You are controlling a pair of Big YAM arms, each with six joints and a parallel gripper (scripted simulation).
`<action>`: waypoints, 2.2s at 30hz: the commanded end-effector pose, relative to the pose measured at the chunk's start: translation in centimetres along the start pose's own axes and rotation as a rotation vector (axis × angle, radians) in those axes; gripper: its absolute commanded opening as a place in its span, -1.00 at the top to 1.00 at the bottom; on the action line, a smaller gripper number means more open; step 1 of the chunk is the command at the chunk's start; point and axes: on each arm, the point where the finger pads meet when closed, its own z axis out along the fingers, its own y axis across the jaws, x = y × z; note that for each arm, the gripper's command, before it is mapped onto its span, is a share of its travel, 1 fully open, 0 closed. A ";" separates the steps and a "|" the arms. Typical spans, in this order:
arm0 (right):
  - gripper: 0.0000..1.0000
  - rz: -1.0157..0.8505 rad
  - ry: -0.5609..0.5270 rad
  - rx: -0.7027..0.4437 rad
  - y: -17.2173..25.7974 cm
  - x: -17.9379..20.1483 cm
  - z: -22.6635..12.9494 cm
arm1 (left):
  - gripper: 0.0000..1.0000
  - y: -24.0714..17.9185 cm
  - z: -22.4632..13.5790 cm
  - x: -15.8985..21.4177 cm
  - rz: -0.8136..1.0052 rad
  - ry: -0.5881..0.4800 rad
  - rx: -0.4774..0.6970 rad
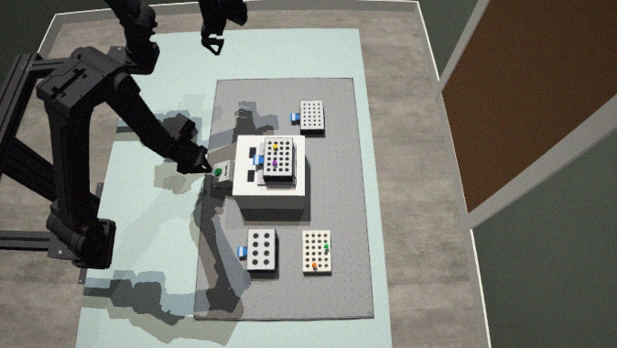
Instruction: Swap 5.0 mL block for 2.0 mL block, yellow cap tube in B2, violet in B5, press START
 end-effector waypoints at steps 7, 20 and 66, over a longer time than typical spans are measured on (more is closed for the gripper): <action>1.00 0.022 -0.021 0.018 -2.3 -1.0 -0.8 | -1.00 0.0 -1.3 -2.0 -0.001 -0.050 0.000; 1.00 0.000 -0.031 0.018 -0.8 -1.2 -0.4 | -1.00 0.0 -1.3 -1.9 -0.001 -0.049 0.000; 1.00 0.008 -0.016 0.013 -0.9 -0.9 1.5 | -1.00 0.0 -1.1 -1.7 -0.001 -0.045 0.001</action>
